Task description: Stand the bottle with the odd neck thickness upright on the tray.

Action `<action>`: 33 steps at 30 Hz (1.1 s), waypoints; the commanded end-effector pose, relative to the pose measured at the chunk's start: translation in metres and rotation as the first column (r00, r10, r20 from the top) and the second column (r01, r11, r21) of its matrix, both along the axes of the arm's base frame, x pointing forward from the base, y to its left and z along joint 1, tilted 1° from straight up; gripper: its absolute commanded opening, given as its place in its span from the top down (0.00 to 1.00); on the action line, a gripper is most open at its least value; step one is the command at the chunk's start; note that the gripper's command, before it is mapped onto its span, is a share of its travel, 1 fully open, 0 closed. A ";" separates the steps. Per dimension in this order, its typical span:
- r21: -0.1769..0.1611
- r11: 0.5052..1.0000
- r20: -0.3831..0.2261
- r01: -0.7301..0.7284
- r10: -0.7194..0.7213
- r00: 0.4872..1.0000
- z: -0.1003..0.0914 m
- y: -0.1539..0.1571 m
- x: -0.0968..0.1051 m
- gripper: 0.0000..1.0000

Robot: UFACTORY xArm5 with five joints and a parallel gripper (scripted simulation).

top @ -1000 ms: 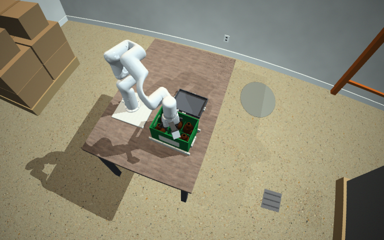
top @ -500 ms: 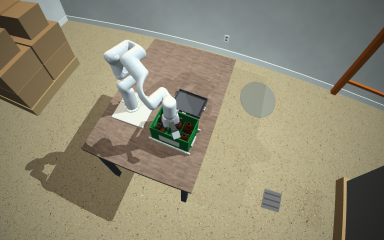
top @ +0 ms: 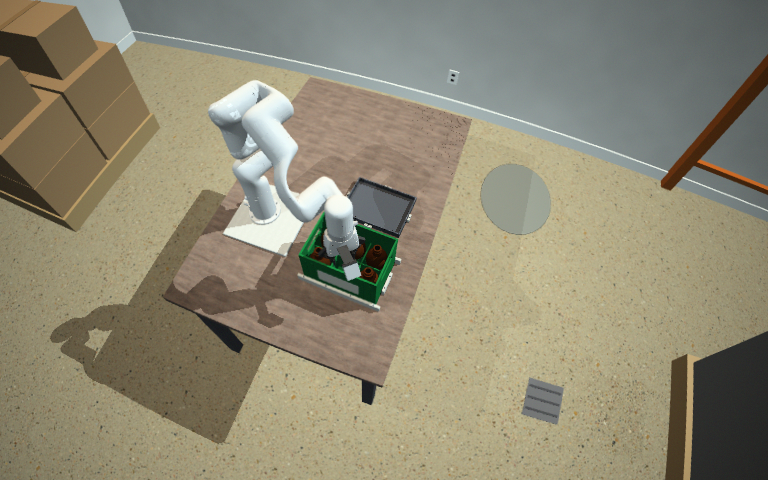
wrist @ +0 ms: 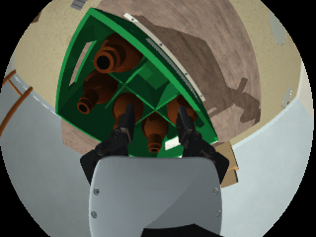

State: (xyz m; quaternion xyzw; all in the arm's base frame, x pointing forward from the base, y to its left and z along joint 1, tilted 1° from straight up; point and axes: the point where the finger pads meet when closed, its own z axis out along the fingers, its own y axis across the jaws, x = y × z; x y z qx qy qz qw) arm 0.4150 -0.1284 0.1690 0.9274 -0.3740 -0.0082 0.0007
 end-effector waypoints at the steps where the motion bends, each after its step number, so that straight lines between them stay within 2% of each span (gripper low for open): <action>1: -0.001 1.000 0.004 0.000 0.000 1.000 -0.003 0.000 0.001 0.35; 18: -0.001 1.000 0.004 0.000 0.000 1.000 -0.020 0.000 0.001 0.35; 33: -0.001 1.000 0.004 0.000 0.000 1.000 -0.026 -0.001 0.001 0.35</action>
